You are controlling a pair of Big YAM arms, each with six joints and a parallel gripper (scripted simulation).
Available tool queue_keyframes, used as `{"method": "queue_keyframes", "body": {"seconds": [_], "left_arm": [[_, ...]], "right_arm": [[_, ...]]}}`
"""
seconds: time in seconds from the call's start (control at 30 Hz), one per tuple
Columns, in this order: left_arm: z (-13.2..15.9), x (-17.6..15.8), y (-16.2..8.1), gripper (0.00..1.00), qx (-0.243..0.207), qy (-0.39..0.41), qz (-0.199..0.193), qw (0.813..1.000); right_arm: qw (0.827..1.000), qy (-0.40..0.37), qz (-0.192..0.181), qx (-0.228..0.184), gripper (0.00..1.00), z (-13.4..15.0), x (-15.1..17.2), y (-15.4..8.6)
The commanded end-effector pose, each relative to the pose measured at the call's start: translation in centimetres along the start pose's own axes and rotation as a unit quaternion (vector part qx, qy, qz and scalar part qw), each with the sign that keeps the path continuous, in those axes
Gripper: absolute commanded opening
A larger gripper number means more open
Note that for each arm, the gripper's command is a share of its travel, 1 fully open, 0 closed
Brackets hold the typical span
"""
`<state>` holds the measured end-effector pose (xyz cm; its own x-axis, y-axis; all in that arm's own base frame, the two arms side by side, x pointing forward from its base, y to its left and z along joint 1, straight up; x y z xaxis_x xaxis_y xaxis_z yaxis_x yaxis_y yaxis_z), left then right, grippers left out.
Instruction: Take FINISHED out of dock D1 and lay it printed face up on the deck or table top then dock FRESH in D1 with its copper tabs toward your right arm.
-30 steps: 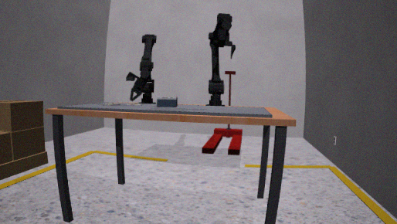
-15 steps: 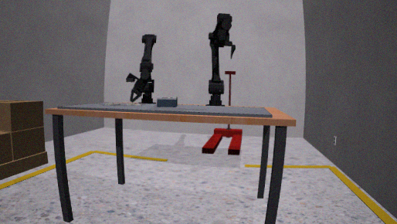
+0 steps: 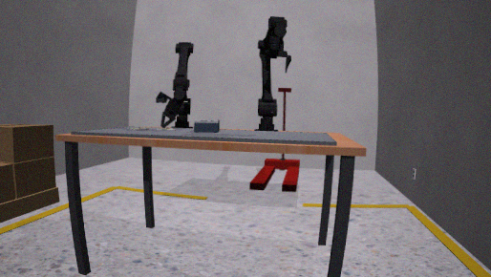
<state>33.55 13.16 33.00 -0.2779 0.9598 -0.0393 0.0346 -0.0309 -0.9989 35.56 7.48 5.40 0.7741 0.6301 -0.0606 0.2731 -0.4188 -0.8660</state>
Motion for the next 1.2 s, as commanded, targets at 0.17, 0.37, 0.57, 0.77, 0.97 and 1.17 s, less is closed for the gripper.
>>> {"method": "queue_keyframes", "body": {"seconds": [0.17, 0.37, 0.57, 0.77, 0.97, 1.17], "left_arm": [[-0.49, 0.05, -2.01, 1.0, -0.02, 0.005, 0.0, 1.0], [-0.49, 0.05, -2.01, 1.0, -0.02, 0.005, 0.0, 1.0], [-0.49, 0.05, -2.01, 1.0, -0.02, 0.005, 0.0, 1.0], [-0.49, 0.05, -2.01, 1.0, -0.02, 0.005, 0.0, 1.0], [-0.49, 0.05, -2.01, 1.0, -0.02, 0.005, 0.0, 1.0], [-0.49, 0.05, -2.01, 1.0, -0.02, 0.005, 0.0, 1.0]], "right_arm": [[1.0, 0.002, -0.001, -0.001, 0.98, 0.78, 0.33, 0.59], [1.0, 0.002, -0.001, -0.001, 0.98, 0.78, 0.33, 0.59], [1.0, 0.002, -0.001, -0.001, 0.98, 0.78, 0.33, 0.59], [1.0, 0.0, 0.001, 0.0, 0.98, 1.03, 0.16, 0.92], [1.0, 0.0, 0.001, 0.0, 0.98, 1.03, 0.16, 0.92], [1.0, 0.0, 0.001, 0.0, 0.98, 1.03, 0.16, 0.92]]}}
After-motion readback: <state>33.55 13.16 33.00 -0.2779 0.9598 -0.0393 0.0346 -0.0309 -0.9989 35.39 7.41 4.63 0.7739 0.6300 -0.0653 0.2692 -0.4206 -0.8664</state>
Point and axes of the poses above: on each arm, the point where the finger pads meet when closed, its own y axis out along the fingers, its own x axis across the jaws, z = x × y, the point moved 2 cm from there along -y, back along the fingers, and after that the axes turned 7 degrees about -y, right-handed, at the moved point
